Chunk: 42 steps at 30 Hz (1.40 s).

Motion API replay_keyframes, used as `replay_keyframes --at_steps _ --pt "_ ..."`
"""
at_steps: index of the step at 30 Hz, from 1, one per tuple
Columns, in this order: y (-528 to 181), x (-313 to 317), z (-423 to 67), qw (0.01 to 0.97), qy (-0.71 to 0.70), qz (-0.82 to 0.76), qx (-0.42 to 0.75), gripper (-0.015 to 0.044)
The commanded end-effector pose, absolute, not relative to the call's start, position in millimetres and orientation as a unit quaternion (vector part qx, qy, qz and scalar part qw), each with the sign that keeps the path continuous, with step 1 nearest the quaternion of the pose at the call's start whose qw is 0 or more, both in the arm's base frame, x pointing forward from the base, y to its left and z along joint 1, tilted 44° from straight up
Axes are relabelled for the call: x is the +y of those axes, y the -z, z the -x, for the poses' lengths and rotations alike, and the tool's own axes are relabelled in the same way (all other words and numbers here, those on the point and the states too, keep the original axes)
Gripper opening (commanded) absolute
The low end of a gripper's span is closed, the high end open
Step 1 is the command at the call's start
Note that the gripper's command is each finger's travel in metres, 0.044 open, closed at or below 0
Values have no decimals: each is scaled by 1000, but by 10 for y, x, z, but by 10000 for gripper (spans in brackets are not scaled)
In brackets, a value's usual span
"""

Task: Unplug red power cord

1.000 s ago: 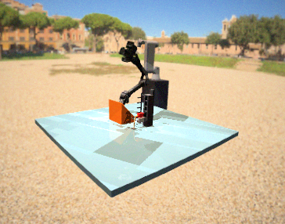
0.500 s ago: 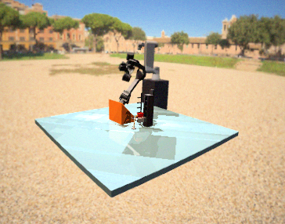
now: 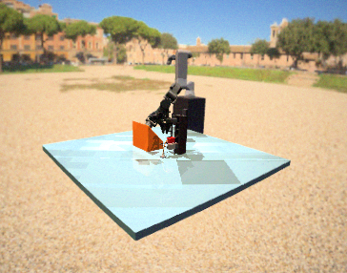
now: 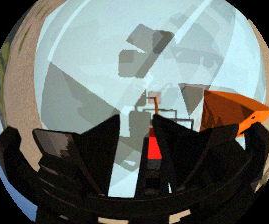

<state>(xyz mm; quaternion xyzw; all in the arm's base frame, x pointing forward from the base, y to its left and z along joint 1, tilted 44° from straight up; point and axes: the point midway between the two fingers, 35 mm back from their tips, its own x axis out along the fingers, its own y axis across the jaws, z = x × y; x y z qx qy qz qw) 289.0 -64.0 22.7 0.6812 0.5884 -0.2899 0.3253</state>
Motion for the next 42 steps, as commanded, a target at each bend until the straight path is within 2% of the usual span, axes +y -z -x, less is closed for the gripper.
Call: replay_keyframes --at_steps 1,42 --pt "-53 -245 -2691 286 277 -632 665 160" --pt "-274 114 -2664 283 275 -629 669 160"
